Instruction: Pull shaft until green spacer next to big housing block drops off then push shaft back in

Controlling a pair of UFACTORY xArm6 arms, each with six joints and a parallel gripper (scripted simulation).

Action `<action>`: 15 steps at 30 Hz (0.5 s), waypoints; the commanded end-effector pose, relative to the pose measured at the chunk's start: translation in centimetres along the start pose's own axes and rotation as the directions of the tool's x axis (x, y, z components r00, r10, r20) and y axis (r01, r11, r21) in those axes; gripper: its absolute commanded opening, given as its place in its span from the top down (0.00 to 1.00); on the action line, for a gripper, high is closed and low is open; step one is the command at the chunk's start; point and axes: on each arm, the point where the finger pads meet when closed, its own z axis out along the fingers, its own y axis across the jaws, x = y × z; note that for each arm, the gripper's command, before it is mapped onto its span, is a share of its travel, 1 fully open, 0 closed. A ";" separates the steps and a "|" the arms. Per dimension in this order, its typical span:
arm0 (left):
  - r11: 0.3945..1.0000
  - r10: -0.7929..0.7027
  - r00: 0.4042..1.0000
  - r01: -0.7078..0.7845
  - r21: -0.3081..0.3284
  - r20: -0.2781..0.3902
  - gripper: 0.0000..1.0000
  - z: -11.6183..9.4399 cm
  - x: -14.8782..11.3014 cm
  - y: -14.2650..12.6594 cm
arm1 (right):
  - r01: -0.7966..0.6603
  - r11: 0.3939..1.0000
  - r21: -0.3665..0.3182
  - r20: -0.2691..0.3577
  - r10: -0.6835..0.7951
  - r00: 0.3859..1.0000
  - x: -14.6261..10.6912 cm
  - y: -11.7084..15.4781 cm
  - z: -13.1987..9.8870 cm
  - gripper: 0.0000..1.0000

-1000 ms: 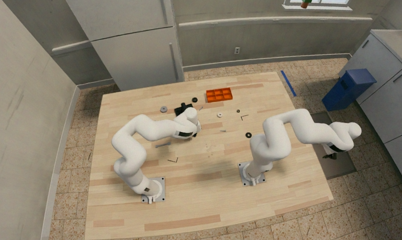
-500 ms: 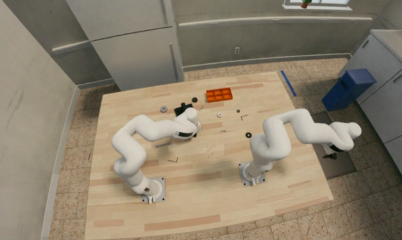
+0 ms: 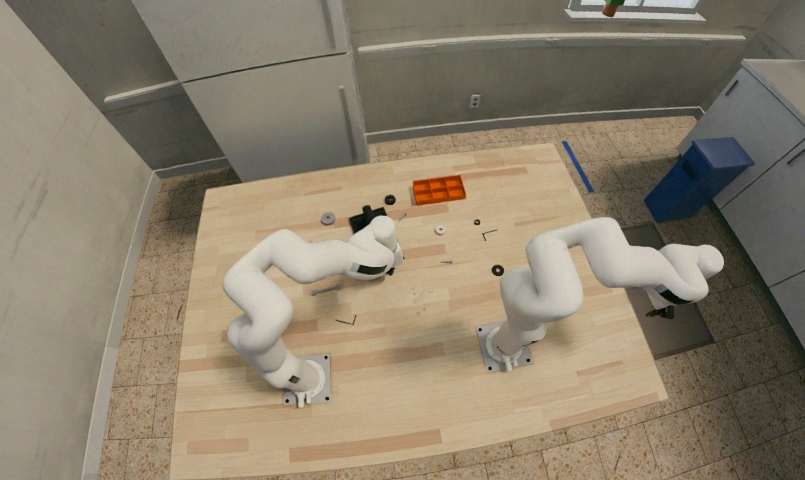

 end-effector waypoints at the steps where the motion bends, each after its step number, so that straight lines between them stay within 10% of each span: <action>1: 1.000 0.000 1.000 0.000 -0.003 -0.002 1.00 -0.1 0.0 0.1 | 0.000 1.000 0.000 -0.005 0.000 1.000 0.1 0.0 -0.2 0.00; 15: 1.000 0.000 1.000 0.000 -0.003 -0.002 1.00 -0.1 -0.2 0.1 | 0.000 1.000 0.000 -0.005 0.000 1.000 0.1 0.0 -0.2 0.00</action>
